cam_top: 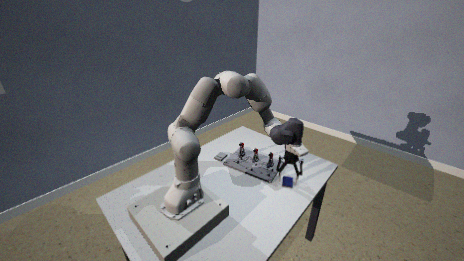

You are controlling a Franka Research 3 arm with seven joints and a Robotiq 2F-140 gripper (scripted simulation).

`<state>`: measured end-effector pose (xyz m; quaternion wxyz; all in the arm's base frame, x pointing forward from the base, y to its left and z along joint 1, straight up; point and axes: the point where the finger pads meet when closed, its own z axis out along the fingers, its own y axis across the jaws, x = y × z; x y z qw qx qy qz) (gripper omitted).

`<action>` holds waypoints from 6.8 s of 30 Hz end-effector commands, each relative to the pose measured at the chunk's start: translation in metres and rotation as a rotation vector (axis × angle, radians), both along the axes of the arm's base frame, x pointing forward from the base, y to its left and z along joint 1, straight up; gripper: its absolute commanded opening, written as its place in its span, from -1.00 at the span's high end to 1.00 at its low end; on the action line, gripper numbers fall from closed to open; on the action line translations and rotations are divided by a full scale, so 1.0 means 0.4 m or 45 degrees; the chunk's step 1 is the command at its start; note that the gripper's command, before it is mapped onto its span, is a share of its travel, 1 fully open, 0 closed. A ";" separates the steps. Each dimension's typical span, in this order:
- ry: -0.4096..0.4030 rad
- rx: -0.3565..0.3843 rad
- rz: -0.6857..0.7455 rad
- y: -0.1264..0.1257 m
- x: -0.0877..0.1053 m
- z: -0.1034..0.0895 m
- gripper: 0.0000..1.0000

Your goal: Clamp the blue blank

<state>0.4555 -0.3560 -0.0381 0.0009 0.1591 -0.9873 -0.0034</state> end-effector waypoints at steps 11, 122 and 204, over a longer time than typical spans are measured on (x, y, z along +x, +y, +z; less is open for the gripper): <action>-0.004 -0.002 0.006 -0.003 0.002 0.000 1.00; -0.003 -0.002 -0.098 -0.004 0.002 0.300 1.00; -0.002 -0.002 -0.357 -0.003 0.011 0.234 1.00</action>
